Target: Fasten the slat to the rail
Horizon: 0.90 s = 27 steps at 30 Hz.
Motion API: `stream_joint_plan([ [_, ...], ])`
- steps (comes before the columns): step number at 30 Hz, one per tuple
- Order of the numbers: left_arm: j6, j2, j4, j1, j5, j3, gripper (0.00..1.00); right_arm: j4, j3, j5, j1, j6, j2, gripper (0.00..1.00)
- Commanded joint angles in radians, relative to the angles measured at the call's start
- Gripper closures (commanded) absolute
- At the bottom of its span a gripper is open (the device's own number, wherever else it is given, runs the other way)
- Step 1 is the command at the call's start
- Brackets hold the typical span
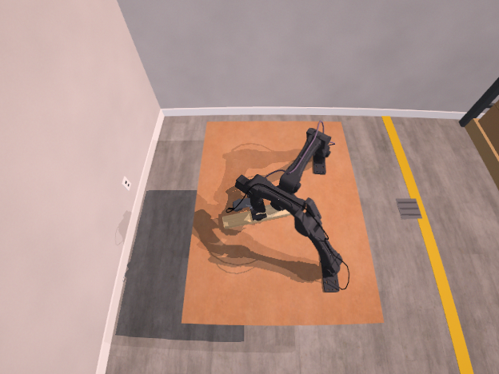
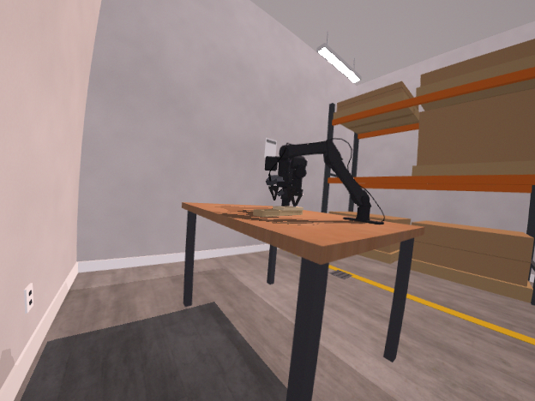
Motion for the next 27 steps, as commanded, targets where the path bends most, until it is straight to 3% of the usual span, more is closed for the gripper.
stream_joint_plan([
  [1,-0.003,-0.009,0.019,-0.001,0.000,0.002,0.00,0.001,0.005,0.002,0.000,0.000,-0.008,0.66],
  [27,-0.003,-0.006,0.074,-0.001,0.000,-0.050,0.00,0.001,0.005,0.002,0.000,0.000,-0.008,0.66],
])
